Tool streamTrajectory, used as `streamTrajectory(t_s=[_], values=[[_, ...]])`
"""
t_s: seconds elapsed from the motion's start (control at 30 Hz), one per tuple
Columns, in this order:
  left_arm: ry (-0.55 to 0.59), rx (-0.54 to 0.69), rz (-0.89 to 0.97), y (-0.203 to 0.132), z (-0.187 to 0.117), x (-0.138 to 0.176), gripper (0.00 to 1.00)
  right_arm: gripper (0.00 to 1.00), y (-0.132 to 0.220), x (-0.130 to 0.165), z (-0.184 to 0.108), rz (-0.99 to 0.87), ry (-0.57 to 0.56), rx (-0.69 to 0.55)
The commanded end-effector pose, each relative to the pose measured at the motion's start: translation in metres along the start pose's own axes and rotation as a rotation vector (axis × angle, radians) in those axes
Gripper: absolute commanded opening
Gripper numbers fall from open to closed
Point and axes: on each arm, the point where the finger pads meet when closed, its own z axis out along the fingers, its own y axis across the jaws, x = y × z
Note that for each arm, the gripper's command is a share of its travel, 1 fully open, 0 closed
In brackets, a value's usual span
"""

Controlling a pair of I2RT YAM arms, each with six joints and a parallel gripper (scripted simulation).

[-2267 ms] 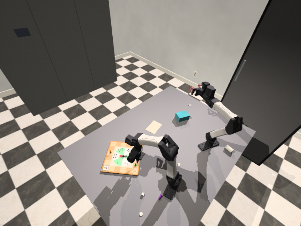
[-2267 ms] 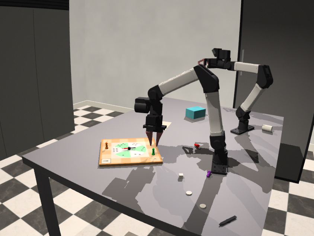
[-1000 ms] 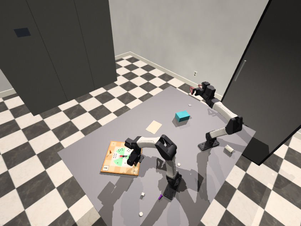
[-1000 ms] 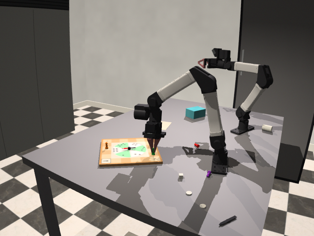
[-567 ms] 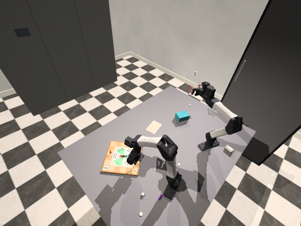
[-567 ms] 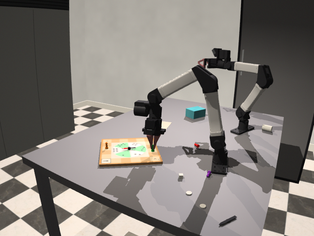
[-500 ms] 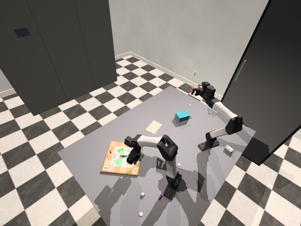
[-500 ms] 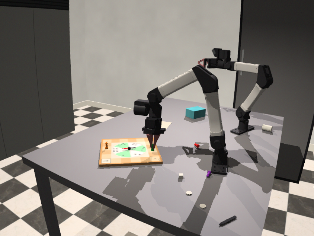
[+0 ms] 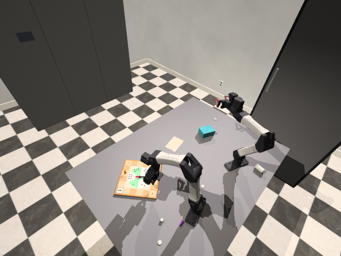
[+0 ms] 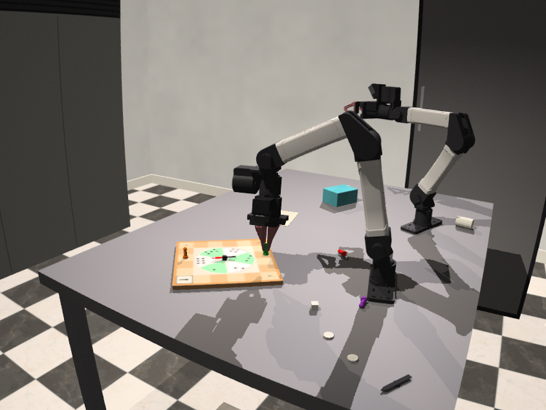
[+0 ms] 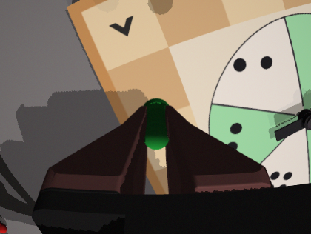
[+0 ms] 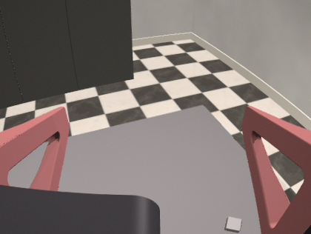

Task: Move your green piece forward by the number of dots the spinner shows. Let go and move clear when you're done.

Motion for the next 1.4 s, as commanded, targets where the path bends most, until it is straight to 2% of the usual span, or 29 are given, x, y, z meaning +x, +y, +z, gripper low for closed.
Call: streamTrajectory(t_s=[0.0, 0.27, 0.43, 0.63, 0.8, 0.87, 0.93, 1.37], values=[[0.000, 0.018, -0.008, -0.002, -0.016, -0.002, 0.00, 1.00, 0.000, -0.004, -0.001, 0.000, -0.011, 0.000], [0.000, 0.016, -0.012, -0.002, -0.029, -0.006, 0.00, 1.00, 0.000, -0.004, -0.001, 0.000, -0.011, 0.000], [-0.003, -0.011, -0.007, -0.004, -0.021, -0.004, 0.00, 1.00, 0.000, -0.004, -0.001, 0.000, -0.011, 0.000], [0.042, 0.038, 0.289, -0.022, -0.022, 0.013, 0.00, 1.00, 0.000, -0.004, -0.001, 0.000, -0.011, 0.000], [0.080, 0.030, 0.554, -0.029, -0.022, 0.024, 0.00, 1.00, 0.000, -0.004, -0.001, 0.000, -0.011, 0.000], [0.088, 0.060, 0.634, -0.040, -0.022, 0.026, 0.00, 1.00, 0.000, -0.004, -0.001, 0.000, -0.011, 0.000], [0.088, 0.060, 0.634, -0.040, -0.022, 0.026, 0.00, 1.00, 0.000, -0.004, -0.001, 0.000, -0.011, 0.000], [0.133, 0.153, 1.235, -0.074, -0.022, 0.058, 0.00, 1.00, 0.000, -0.004, -0.001, 0.000, -0.011, 0.000]])
